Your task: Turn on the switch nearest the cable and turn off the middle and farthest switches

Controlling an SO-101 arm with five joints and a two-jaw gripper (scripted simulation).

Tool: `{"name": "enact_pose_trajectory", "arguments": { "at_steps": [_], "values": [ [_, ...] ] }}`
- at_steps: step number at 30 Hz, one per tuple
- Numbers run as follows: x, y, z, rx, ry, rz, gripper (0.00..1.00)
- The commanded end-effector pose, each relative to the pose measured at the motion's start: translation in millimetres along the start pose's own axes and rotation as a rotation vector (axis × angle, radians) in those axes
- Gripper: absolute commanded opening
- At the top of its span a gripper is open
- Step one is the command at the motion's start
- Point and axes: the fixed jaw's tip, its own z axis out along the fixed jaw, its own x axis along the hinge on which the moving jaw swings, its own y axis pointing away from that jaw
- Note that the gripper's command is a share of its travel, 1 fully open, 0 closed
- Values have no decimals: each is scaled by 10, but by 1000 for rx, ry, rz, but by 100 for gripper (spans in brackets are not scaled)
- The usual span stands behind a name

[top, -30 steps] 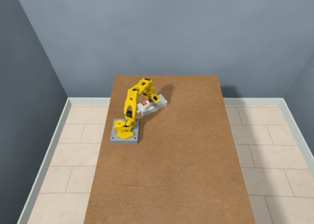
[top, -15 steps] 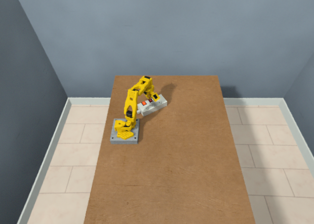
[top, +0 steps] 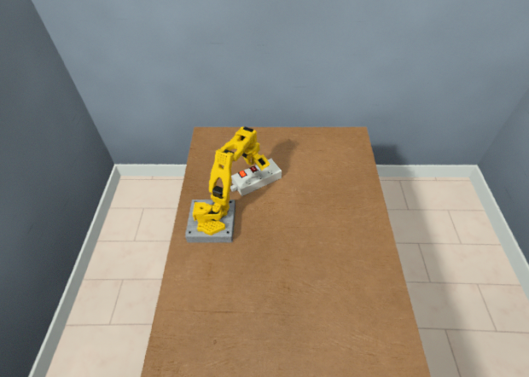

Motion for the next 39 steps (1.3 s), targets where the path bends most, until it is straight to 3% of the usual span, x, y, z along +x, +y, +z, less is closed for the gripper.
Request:
{"name": "enact_pose_trajectory", "arguments": {
  "at_steps": [1,11,17,25,27,33,39],
  "values": [
    [-34,8,4,7,-2,6,0],
    [-292,55,-27,7,-4,111,0],
    [-671,72,-71,9,-7,264,0],
    [-1358,-59,-153,11,-11,555,0],
    [-1358,-59,-153,11,-11,555,0],
    [-1890,-334,-220,13,-14,814,0],
    [-2321,-739,-282,15,-15,1080,0]
  ]
}}
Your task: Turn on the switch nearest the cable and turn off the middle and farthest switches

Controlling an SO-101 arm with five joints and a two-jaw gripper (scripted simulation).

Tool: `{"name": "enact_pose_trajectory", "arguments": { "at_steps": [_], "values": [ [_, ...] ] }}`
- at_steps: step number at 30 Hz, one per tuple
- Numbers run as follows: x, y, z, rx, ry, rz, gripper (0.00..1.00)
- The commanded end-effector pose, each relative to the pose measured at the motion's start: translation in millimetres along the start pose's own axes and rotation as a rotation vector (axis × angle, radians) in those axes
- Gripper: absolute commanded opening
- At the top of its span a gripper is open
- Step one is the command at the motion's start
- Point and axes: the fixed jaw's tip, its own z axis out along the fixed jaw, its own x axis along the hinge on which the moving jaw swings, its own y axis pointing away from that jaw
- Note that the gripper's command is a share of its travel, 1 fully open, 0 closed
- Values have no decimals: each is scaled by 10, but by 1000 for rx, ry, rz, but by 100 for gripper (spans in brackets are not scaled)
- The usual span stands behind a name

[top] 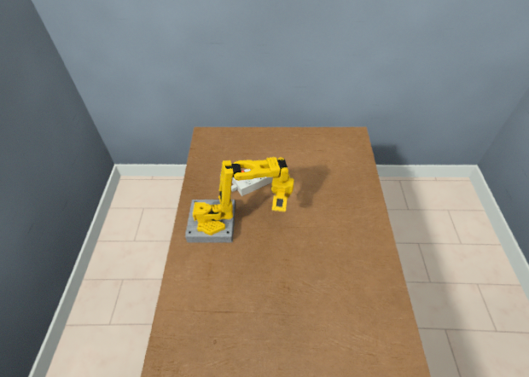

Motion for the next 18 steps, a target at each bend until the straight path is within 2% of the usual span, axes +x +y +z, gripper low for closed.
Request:
{"name": "enact_pose_trajectory", "arguments": {
  "at_steps": [1,3,5,12,18],
  "values": [
    [-410,57,-54,3,0,178,0],
    [-591,49,-68,4,0,262,0],
    [-591,49,-68,4,0,262,0],
    [-1119,-69,-107,7,0,522,0],
    [-1416,-211,-127,10,0,686,0]
  ]
}}
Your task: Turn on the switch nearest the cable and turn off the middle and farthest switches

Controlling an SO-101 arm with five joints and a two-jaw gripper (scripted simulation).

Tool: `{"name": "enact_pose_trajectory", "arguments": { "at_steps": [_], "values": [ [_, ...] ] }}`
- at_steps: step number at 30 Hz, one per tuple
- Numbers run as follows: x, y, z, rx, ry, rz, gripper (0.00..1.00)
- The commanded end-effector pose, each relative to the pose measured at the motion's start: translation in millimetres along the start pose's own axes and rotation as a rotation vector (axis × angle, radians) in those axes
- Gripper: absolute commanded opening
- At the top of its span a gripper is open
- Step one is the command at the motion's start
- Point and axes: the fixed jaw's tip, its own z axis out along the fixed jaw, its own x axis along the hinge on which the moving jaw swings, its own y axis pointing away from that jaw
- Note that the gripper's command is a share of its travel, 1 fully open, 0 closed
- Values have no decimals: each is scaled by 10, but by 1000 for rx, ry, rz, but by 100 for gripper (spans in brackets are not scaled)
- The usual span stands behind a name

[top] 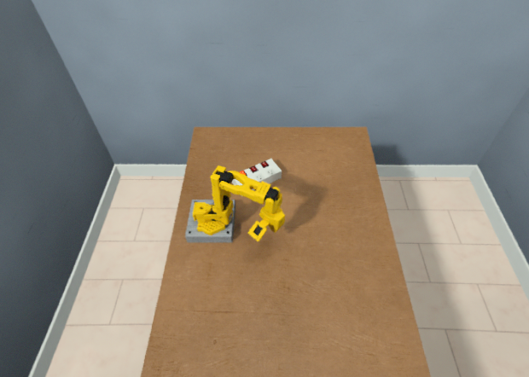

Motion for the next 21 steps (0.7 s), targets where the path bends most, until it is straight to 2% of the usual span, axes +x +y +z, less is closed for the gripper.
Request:
{"name": "enact_pose_trajectory", "arguments": {
  "at_steps": [1,11,21],
  "values": [
    [-208,17,-21,5,0,92,0],
    [-411,18,-32,7,0,196,0],
    [-447,16,-34,7,0,215,0]
  ]
}}
